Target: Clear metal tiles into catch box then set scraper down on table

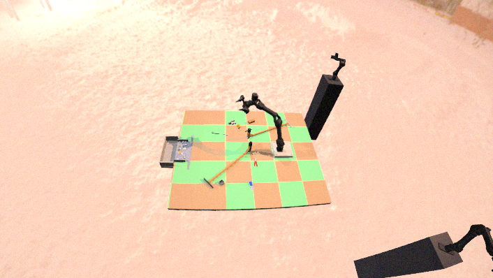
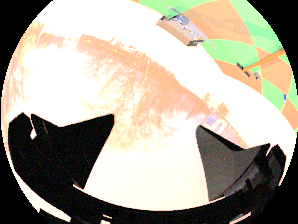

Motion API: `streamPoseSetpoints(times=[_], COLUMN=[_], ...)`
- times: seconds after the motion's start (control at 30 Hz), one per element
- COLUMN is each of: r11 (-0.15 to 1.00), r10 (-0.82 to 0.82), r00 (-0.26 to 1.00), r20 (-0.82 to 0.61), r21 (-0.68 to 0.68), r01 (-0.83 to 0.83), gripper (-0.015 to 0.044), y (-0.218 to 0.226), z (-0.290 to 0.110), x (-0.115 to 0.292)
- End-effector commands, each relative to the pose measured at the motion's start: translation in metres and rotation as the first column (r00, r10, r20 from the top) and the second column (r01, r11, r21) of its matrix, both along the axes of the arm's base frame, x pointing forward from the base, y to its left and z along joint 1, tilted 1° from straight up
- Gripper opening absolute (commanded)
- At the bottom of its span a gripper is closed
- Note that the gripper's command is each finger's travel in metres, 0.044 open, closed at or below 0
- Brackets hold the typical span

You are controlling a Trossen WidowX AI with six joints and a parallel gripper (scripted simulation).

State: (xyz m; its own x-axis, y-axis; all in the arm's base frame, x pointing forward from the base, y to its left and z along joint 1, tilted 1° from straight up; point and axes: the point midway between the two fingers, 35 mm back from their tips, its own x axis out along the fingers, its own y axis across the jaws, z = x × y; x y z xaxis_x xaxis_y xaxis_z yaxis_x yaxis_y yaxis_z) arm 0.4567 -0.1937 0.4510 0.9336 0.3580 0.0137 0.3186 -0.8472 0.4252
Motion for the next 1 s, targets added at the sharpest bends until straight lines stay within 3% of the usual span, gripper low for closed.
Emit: streamPoseSetpoints(times=[0.0, 0.43, 0.97], r11=[0.999, 0.965, 0.848], r10=[-0.019, -0.088, -0.128], r00=[1.0, 0.996, 0.987], r20=[-0.001, -0.031, -0.098], r21=[-0.036, -0.251, -0.527], r01=[0.019, 0.077, 0.058], gripper=[0.0335, 0.0, 0.0], y=[-0.001, -0.002, 0.0], z=[-0.004, -0.034, -0.076], x=[0.002, 0.013, 0.019])
